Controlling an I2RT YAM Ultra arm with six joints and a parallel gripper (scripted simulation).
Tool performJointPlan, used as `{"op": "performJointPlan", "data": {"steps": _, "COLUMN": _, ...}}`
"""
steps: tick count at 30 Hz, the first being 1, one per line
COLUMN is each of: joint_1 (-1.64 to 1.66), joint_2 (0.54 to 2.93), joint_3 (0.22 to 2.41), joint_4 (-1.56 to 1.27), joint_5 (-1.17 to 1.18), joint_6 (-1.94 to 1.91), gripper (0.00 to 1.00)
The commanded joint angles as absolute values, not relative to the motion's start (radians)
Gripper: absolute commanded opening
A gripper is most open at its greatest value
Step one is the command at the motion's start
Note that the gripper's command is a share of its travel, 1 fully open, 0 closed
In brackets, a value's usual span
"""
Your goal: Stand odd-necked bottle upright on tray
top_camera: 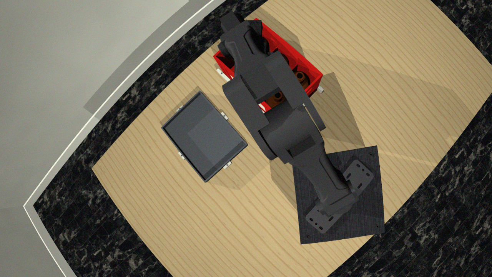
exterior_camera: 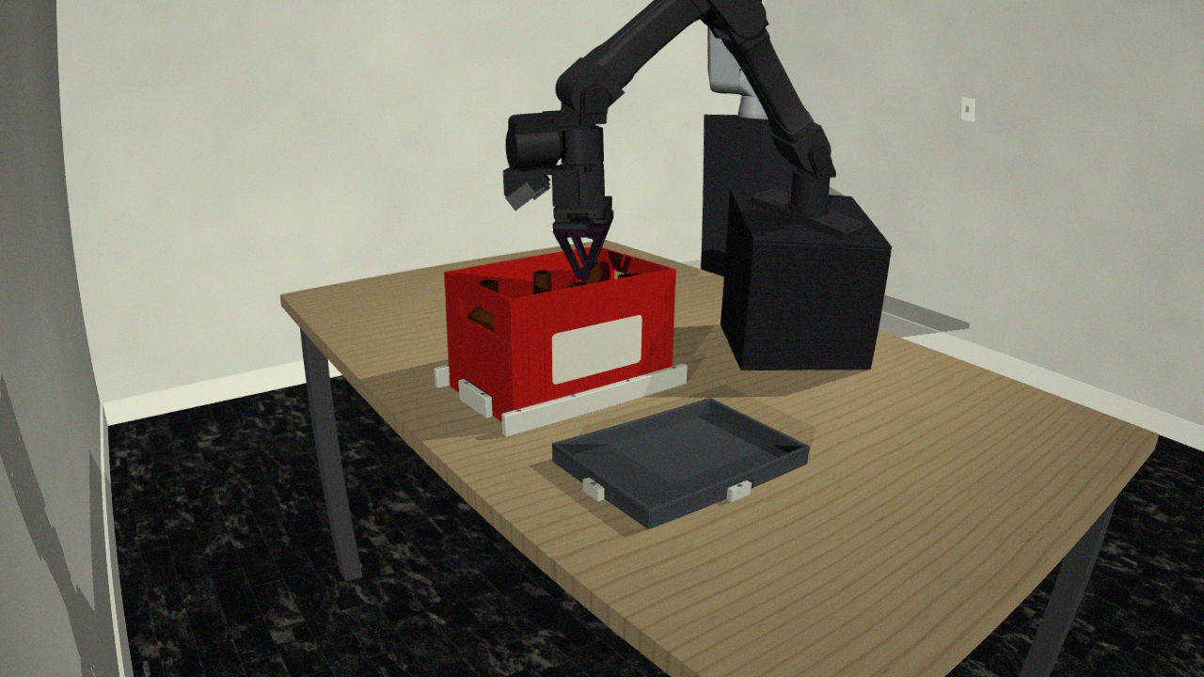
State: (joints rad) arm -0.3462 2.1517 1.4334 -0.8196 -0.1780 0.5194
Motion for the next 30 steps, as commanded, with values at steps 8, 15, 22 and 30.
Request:
{"op": "performJointPlan", "data": {"steps": 8, "joint_1": -0.367, "joint_2": 2.085, "joint_3": 1.498, "joint_4": -0.877, "joint_5": -0.167, "joint_6": 0.506, "gripper": 0.61}}
{"op": "performJointPlan", "data": {"steps": 15, "joint_1": -0.373, "joint_2": 2.066, "joint_3": 1.518, "joint_4": -0.916, "joint_5": -0.167, "joint_6": 0.501, "gripper": 0.61}}
{"op": "performJointPlan", "data": {"steps": 22, "joint_1": -0.376, "joint_2": 2.055, "joint_3": 1.532, "joint_4": -0.942, "joint_5": -0.167, "joint_6": 0.498, "gripper": 0.61}}
{"op": "performJointPlan", "data": {"steps": 30, "joint_1": -0.377, "joint_2": 2.051, "joint_3": 1.539, "joint_4": -0.954, "joint_5": -0.167, "joint_6": 0.497, "gripper": 0.61}}
